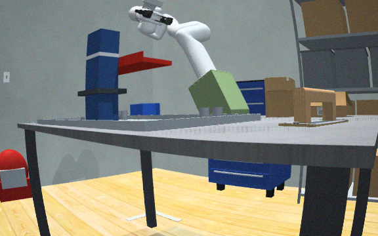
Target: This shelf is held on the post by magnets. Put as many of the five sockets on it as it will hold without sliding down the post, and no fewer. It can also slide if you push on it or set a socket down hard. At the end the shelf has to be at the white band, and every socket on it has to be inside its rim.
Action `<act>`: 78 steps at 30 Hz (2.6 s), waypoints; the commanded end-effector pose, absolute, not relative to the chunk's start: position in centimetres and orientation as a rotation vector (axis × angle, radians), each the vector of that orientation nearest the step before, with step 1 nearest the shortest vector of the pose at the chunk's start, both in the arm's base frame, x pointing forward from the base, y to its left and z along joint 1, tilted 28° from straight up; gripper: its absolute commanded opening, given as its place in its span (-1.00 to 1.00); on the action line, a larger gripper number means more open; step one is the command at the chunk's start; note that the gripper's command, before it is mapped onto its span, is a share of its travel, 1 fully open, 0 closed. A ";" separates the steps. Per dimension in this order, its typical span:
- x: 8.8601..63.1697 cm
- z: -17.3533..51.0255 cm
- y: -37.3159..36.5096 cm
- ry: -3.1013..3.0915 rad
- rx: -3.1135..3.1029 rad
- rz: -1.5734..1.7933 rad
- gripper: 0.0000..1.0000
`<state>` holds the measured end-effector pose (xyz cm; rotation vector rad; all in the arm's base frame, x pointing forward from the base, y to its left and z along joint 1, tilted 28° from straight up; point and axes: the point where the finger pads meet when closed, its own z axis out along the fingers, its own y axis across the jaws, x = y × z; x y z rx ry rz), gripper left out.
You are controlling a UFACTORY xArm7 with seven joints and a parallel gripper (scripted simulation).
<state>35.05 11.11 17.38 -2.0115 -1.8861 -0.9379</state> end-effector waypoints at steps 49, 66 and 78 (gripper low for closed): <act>30.9 13.9 5.9 -2.339 -2.289 0.250 1.00; 30.6 13.8 4.4 -2.378 -2.348 0.481 1.00; 30.5 13.9 3.6 -2.398 -2.381 0.612 1.00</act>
